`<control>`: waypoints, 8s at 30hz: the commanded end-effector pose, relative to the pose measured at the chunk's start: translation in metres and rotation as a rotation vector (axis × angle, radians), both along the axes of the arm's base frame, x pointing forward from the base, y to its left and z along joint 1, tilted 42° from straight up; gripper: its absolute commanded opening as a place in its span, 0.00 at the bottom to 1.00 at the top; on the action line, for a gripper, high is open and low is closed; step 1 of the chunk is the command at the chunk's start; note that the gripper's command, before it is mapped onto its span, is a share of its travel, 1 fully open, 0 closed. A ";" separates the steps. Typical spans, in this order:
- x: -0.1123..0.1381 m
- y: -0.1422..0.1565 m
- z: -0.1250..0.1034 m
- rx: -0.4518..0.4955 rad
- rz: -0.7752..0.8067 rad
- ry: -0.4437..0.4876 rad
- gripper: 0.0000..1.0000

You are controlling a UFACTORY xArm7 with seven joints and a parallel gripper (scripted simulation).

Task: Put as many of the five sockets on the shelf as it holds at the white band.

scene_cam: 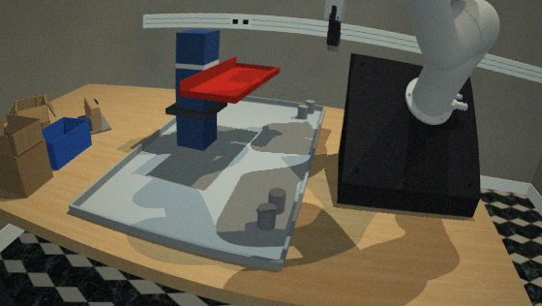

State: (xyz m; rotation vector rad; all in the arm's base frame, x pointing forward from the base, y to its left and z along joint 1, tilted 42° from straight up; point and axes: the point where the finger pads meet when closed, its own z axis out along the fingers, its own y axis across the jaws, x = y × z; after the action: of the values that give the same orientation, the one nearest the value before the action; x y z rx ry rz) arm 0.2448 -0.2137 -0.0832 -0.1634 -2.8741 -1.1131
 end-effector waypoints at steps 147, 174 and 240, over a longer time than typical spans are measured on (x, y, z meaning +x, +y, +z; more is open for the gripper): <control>0.192 0.189 0.096 -0.004 -0.002 -0.002 0.00; 0.192 0.192 0.092 -0.004 -0.002 -0.002 0.00; 0.192 0.197 0.086 -0.004 -0.002 -0.002 0.52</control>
State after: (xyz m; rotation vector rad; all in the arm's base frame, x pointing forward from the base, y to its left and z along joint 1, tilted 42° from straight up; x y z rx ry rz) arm 0.4354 -0.0143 0.0024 -0.1622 -2.8741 -1.1097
